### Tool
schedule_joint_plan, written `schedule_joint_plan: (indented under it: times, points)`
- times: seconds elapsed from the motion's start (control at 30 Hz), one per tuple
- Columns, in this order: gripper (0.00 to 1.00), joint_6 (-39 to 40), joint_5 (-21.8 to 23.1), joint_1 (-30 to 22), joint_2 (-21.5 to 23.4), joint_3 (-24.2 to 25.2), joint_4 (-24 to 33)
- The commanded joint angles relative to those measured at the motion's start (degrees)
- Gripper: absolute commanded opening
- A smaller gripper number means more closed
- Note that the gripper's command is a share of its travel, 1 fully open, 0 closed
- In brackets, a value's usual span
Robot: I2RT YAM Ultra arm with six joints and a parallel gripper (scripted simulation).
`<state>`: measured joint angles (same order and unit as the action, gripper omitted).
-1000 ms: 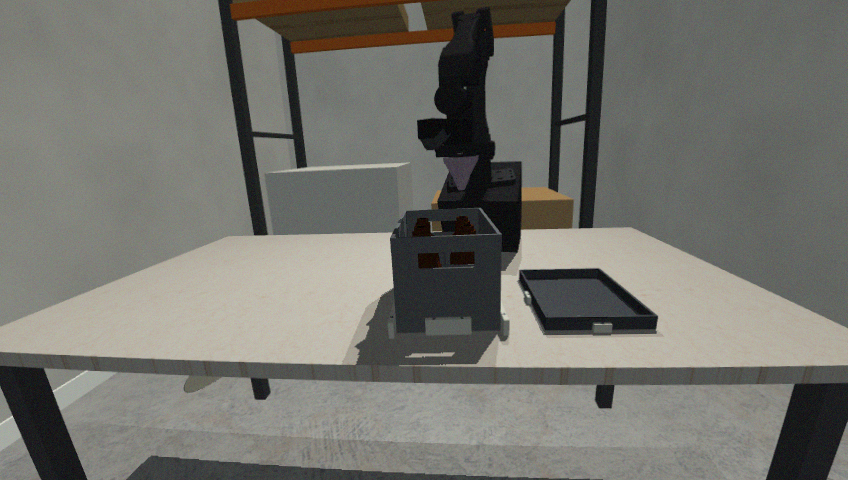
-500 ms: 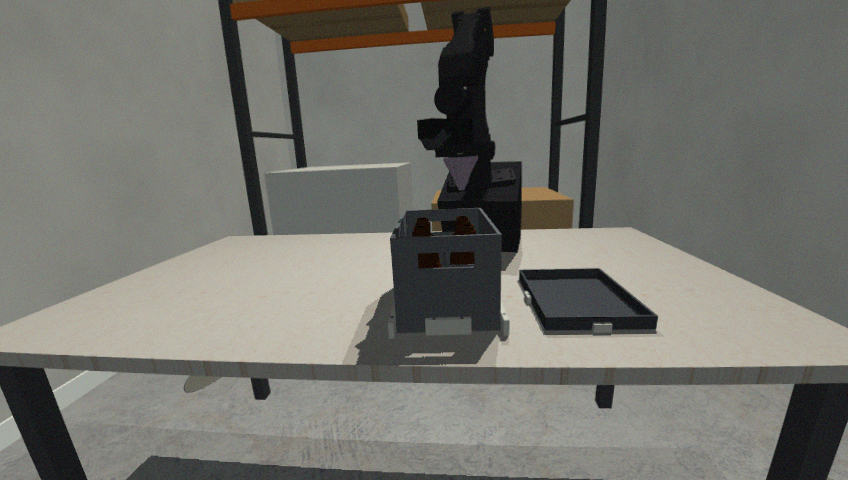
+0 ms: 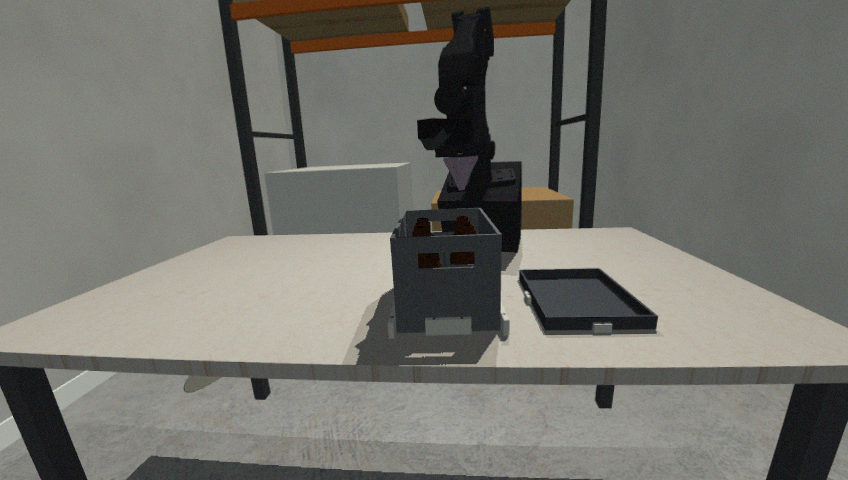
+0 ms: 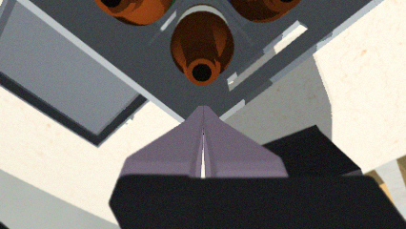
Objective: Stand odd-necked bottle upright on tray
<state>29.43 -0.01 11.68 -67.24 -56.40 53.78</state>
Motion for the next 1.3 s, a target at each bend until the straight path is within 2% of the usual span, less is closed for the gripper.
schedule_joint_plan:
  times: [0.0,0.33,0.43,0.6,0.63,0.67,0.73,0.83,1.07,1.17,1.27]
  points:
    - [0.00,-0.02,-0.42,0.00,1.14,-1.64,-0.65]
    - [0.00,-0.03,-0.42,0.01,0.98,-1.67,-0.64]
    - [0.00,-0.33,-0.61,0.46,-1.62,-3.10,-0.51]
    - [0.00,-1.05,-1.41,1.35,-8.22,-12.42,-0.57]
    - [0.00,-1.08,-1.42,1.38,-8.81,-13.04,-0.45]
    - [0.00,-1.30,-1.62,1.61,-11.02,-15.87,0.25]
    - [0.00,-1.30,-1.62,1.61,-11.02,-15.87,0.25]
    - [0.00,-2.00,-2.33,2.35,-18.09,-25.15,0.66]
    - [0.00,-3.06,-3.44,3.45,-30.10,-40.93,1.28]
    - [0.00,-3.24,-3.62,3.42,-32.77,-44.60,1.98]
    - [0.00,-3.25,-3.65,3.17,-32.78,-45.27,2.30]
